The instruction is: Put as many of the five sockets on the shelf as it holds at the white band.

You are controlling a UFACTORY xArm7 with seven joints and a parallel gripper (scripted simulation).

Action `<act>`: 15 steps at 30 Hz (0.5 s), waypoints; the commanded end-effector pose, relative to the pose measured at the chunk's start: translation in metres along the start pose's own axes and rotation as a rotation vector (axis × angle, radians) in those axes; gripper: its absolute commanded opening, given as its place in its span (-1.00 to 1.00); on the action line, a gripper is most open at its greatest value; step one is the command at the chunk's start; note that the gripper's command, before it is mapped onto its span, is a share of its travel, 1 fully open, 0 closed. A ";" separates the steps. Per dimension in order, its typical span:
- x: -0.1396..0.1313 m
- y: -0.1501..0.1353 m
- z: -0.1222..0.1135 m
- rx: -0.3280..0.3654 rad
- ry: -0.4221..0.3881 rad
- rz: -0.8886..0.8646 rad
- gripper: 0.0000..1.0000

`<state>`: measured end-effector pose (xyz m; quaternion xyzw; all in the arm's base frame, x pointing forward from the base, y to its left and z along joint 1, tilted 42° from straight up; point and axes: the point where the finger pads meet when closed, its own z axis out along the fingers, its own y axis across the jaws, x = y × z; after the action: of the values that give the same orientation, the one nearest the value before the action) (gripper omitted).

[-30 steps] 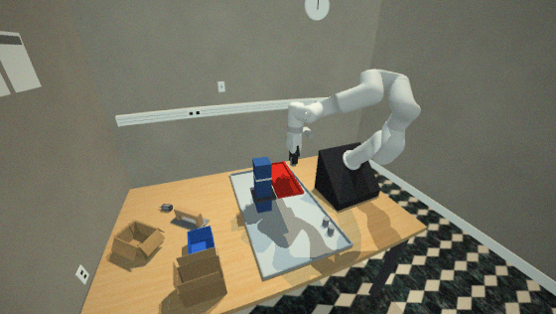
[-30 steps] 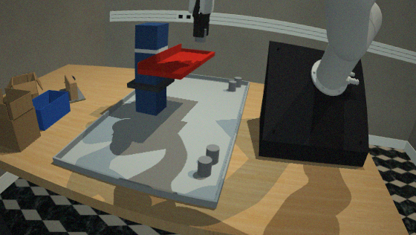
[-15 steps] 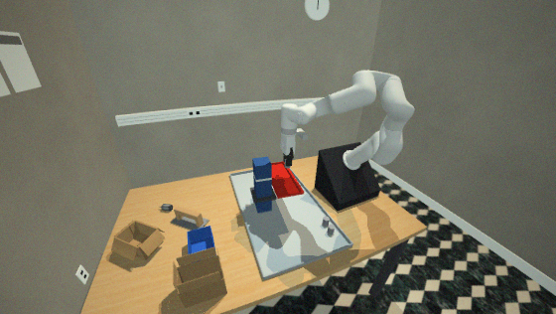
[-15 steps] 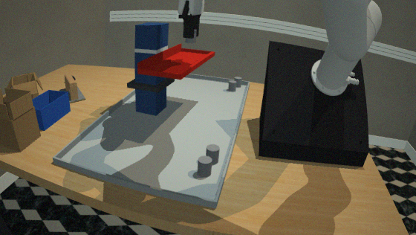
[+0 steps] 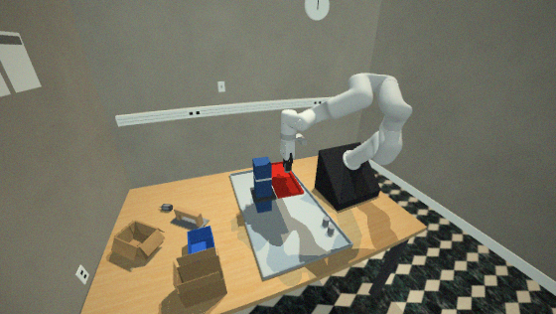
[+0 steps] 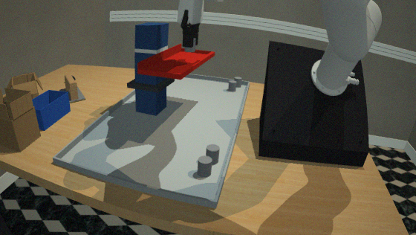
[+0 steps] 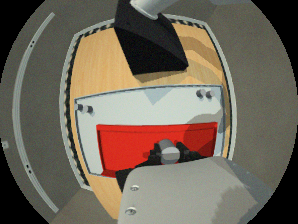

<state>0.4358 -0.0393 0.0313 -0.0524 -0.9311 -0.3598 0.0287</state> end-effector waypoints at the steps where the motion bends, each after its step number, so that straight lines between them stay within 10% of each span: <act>1: -0.001 -0.001 -0.002 0.002 -0.006 0.000 -1.00; 15: -0.001 -0.002 0.014 0.002 -0.006 0.000 -1.00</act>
<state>0.4347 -0.0284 0.0193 -0.0520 -0.9309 -0.3603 0.0296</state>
